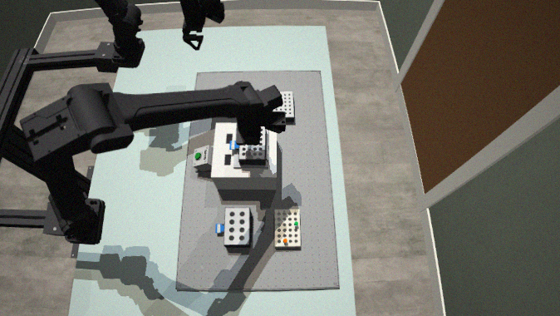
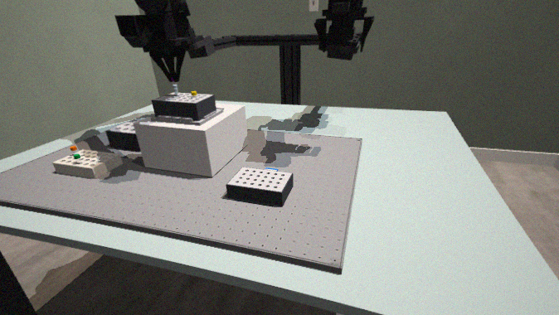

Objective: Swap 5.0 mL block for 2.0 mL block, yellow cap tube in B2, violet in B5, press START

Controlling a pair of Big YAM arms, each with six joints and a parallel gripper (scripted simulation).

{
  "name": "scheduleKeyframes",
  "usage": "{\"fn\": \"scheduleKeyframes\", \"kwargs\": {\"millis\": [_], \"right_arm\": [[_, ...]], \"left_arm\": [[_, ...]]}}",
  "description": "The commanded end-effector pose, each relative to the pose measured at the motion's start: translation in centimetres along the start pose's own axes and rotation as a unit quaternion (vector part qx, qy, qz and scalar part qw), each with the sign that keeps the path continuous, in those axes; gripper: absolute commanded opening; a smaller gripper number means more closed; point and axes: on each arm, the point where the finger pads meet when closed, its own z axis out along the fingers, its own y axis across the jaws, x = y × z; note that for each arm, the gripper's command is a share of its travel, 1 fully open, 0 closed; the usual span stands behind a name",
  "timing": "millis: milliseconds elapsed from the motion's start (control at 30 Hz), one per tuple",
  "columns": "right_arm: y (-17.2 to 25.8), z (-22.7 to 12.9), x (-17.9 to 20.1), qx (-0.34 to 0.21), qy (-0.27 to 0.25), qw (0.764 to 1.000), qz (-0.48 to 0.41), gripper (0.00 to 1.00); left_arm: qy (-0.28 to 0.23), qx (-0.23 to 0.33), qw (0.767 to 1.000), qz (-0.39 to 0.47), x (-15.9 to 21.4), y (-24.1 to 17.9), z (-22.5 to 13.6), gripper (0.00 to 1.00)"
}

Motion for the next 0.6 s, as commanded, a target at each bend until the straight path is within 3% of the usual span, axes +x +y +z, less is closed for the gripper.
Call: {"fn": "scheduleKeyframes", "kwargs": {"millis": [0, 567], "right_arm": [[0.32, -0.13, -0.96, -0.008, -0.012, 1.0, -0.001, 0.09], [0.31, 0.26, -0.77, -0.005, -0.008, 1.0, -0.003, 0.09]], "left_arm": [[-0.011, 0.001, 1.0, 0.003, -1.02, 0.01, -0.67, 1.0], [-0.011, 0.001, 1.0, 0.003, -0.98, 0.01, -0.65, 1.0]]}}
